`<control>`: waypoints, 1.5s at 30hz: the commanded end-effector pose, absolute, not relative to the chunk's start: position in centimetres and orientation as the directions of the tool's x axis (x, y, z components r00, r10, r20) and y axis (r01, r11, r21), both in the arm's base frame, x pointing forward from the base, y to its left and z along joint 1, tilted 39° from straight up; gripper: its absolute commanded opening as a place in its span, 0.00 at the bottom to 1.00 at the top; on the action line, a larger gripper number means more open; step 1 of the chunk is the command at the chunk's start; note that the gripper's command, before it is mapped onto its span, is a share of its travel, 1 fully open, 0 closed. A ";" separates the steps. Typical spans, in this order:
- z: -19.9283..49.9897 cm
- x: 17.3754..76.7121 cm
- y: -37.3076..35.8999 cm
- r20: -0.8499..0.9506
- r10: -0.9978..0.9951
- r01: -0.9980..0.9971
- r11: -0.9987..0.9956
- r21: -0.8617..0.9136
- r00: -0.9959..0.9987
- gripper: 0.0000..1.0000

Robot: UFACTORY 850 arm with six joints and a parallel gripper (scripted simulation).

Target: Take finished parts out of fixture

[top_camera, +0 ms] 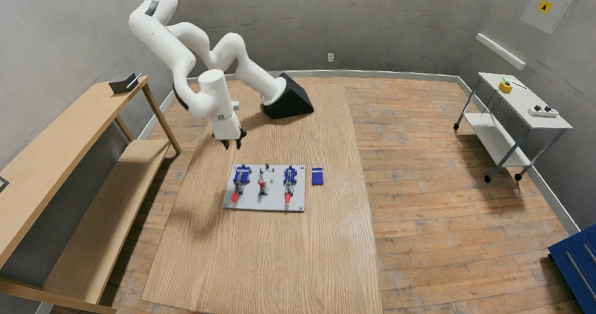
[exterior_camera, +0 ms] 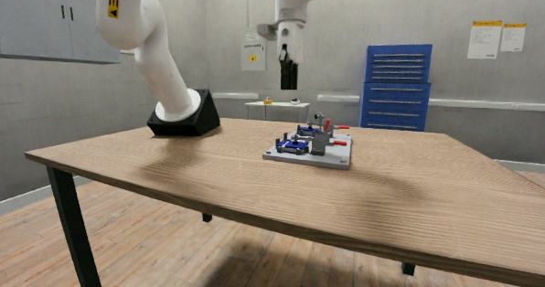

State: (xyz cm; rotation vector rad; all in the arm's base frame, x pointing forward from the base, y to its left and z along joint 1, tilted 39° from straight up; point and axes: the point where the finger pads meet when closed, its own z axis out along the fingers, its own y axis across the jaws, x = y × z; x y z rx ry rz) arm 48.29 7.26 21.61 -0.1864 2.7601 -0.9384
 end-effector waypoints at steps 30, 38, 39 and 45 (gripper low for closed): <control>17.4 51.4 4.2 -0.167 -0.190 -0.048 0.788 -0.613 -0.967 0.48; 18.2 55.8 5.1 -0.167 -0.190 -0.048 0.788 -0.613 -0.967 0.48; 18.3 56.5 5.2 -0.167 -0.190 -0.048 0.788 -0.613 -0.967 0.48; 19.0 60.7 6.0 -0.167 -0.190 -0.049 0.788 -0.613 -0.967 0.48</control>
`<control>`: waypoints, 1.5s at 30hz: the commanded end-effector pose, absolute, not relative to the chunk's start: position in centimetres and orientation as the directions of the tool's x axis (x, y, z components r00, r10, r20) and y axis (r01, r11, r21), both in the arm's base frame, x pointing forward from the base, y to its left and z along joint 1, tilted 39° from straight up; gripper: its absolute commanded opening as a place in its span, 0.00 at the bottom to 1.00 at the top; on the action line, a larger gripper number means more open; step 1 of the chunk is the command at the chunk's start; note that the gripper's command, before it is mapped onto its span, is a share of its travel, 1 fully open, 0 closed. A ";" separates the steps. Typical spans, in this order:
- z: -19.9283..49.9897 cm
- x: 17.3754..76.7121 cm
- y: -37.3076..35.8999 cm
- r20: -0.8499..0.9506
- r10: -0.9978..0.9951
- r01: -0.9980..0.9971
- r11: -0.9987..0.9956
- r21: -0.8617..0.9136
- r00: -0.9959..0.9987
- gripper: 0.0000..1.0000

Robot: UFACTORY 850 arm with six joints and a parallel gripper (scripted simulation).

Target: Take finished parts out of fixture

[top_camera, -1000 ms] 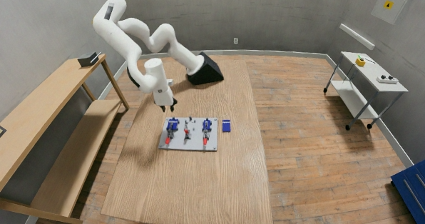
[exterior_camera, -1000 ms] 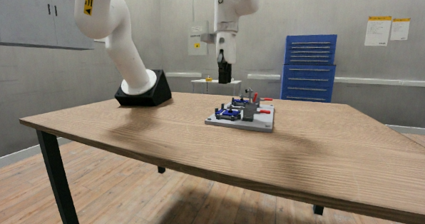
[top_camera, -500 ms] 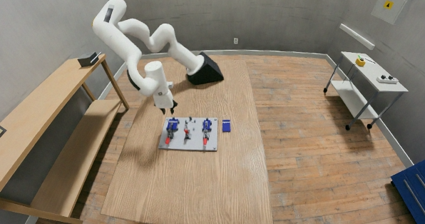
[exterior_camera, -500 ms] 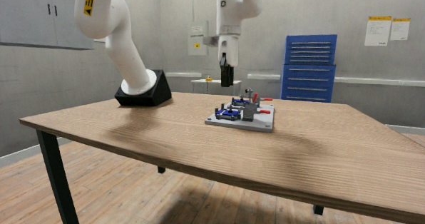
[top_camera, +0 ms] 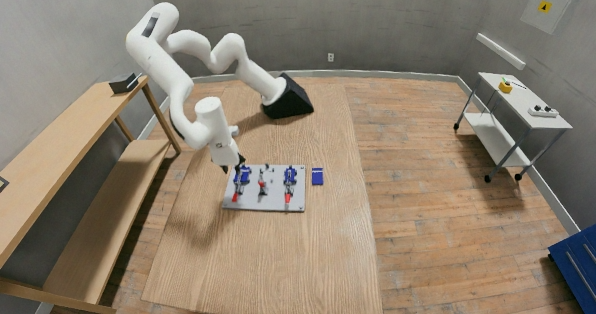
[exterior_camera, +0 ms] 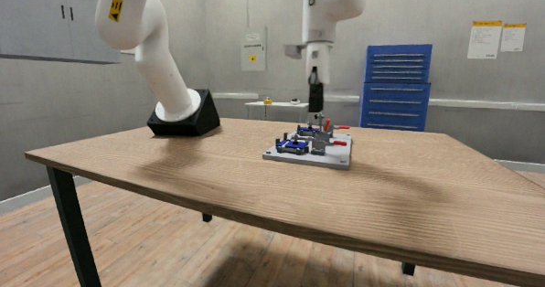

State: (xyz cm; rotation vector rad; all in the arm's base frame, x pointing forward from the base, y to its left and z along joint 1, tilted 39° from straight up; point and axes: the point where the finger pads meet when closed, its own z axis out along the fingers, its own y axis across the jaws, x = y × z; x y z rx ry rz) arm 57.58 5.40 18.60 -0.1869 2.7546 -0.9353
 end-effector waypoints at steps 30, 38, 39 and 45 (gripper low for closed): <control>18.2 64.4 5.6 -0.167 -0.190 -0.049 0.788 -0.613 -0.967 0.48; 16.5 65.0 4.3 -0.167 -0.190 -0.048 0.788 -0.613 -0.967 0.48; 16.2 65.1 4.1 -0.167 -0.190 -0.048 0.788 -0.613 -0.967 0.48; 14.7 65.5 3.0 -0.167 -0.190 -0.048 0.788 -0.613 -0.967 0.48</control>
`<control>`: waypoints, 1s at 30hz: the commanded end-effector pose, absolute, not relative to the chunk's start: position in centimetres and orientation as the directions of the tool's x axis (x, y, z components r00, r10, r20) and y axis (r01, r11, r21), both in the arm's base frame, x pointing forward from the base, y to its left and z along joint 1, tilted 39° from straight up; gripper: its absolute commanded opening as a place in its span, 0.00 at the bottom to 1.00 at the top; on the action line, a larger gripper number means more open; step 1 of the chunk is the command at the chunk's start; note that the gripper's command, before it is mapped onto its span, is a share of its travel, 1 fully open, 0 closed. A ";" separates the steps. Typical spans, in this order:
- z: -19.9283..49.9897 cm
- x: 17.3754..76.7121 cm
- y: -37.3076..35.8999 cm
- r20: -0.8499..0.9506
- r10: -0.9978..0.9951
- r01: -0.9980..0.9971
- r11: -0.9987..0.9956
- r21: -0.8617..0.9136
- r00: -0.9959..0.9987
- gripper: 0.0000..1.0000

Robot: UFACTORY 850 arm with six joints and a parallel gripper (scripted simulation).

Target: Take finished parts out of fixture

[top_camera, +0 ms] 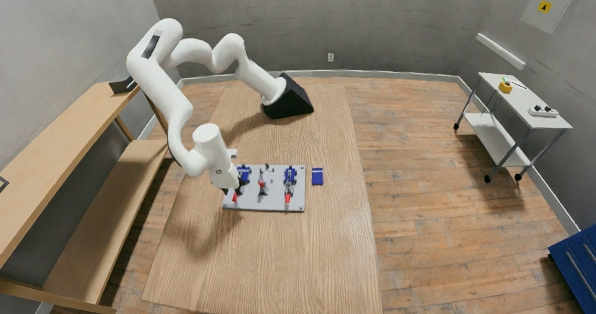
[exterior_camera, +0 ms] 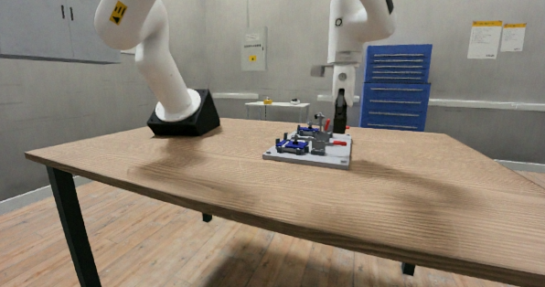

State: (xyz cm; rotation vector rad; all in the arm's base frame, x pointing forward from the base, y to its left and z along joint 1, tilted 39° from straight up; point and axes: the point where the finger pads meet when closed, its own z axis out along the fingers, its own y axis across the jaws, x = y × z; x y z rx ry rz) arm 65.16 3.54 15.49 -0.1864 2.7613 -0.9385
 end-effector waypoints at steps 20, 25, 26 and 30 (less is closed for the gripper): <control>13.9 65.8 2.4 -0.167 -0.190 -0.049 0.788 -0.613 -0.967 0.48; 13.9 65.8 2.4 -0.167 -0.190 -0.049 0.788 -0.613 -0.967 0.48; 13.9 65.8 2.4 -0.167 -0.190 -0.049 0.788 -0.613 -0.967 0.48; 13.9 65.8 2.4 -0.167 -0.190 -0.049 0.788 -0.613 -0.967 0.48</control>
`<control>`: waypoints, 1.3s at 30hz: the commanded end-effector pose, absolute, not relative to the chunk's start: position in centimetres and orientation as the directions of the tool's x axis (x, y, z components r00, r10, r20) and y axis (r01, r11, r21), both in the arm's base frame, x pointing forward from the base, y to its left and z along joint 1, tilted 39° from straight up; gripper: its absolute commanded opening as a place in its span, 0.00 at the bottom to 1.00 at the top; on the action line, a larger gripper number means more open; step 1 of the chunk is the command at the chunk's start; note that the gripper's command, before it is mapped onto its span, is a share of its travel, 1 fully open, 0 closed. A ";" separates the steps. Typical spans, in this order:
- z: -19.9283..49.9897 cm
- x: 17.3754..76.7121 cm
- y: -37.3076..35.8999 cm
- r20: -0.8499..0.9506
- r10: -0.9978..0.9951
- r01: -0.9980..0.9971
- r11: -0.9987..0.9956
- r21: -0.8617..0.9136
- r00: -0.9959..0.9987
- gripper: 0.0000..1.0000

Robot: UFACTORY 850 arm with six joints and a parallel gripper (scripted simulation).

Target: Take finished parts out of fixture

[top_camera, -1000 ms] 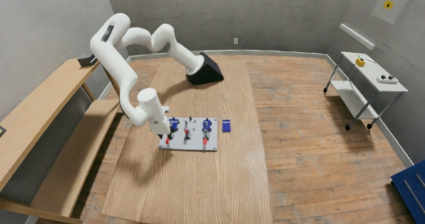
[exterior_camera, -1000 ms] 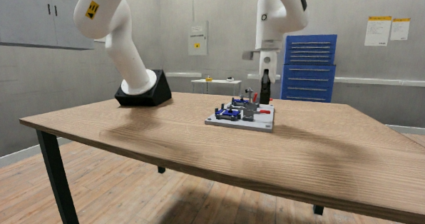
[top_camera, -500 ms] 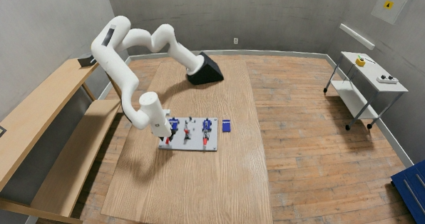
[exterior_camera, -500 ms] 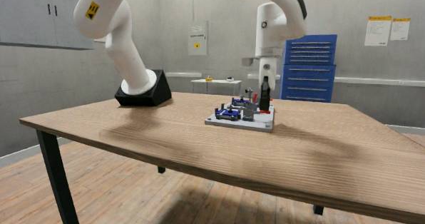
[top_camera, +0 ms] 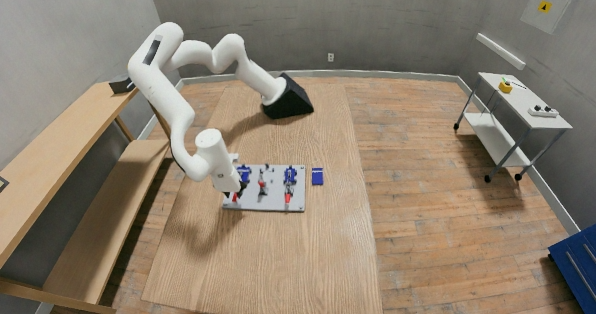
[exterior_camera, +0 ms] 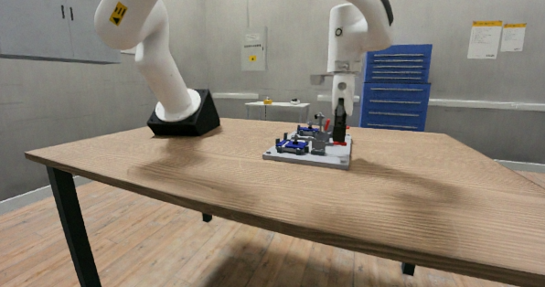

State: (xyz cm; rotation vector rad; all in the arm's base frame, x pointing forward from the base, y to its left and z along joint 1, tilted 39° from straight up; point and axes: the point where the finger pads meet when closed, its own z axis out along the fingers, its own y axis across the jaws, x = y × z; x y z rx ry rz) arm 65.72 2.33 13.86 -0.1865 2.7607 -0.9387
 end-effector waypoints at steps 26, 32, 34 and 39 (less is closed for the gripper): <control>11.8 66.5 0.8 -0.167 -0.190 -0.049 0.788 -0.613 -0.967 0.48; 11.8 66.6 0.8 -0.167 -0.190 -0.049 0.788 -0.613 -0.967 0.48; 11.8 66.6 0.8 -0.167 -0.190 -0.049 0.788 -0.613 -0.967 0.48; 11.8 66.6 0.8 -0.167 -0.190 -0.049 0.788 -0.613 -0.967 0.48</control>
